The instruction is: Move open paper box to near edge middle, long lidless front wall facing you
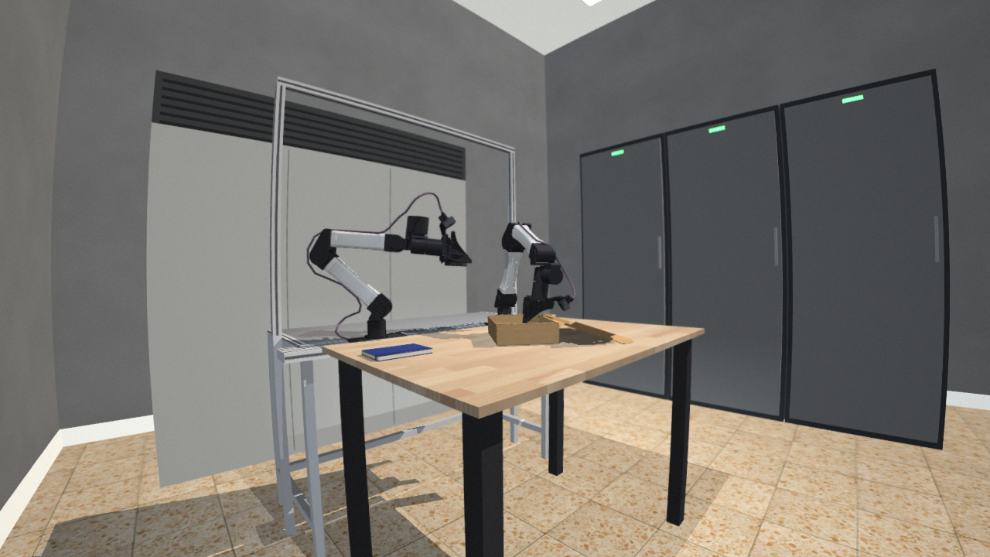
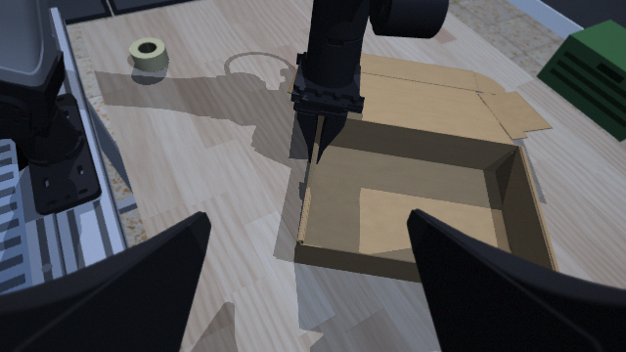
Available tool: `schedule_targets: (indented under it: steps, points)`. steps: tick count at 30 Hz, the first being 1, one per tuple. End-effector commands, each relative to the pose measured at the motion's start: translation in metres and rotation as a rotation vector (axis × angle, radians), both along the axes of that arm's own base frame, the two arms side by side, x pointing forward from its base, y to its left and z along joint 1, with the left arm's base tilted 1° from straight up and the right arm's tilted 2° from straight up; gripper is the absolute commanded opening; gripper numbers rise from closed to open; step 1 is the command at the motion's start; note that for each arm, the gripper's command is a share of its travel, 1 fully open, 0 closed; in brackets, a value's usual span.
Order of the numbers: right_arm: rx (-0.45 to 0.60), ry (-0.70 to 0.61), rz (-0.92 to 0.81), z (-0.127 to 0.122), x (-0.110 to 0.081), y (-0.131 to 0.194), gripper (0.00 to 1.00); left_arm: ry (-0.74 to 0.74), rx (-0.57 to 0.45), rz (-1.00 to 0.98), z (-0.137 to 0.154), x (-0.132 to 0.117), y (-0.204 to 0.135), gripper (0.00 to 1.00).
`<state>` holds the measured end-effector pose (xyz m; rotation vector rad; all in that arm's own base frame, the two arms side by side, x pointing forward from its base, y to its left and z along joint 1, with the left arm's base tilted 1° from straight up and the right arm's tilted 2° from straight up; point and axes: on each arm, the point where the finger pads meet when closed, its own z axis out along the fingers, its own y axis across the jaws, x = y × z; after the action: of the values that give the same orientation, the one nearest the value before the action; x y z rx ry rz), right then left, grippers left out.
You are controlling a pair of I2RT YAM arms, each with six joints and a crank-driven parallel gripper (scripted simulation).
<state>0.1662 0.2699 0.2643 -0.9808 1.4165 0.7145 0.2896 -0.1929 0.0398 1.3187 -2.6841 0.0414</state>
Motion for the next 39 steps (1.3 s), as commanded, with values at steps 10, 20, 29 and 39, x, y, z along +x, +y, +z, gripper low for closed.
schedule_targets:
  steps: [10,20,29,39]
  points:
    - [0.023,-0.012,-0.009,0.009,0.002,0.000,1.00,-0.008,0.006,-0.116,-0.001,0.005,0.006,0.00]
    - [0.023,-0.012,-0.009,0.009,0.002,0.000,1.00,-0.004,0.005,-0.202,-0.001,0.005,0.011,0.00]
    - [0.023,-0.012,-0.009,0.009,0.002,0.000,1.00,-0.004,0.003,-0.262,-0.002,0.005,0.015,0.00]
    - [0.023,-0.012,-0.009,0.009,0.002,0.000,1.00,-0.001,0.001,-0.349,-0.002,0.006,0.019,0.00]
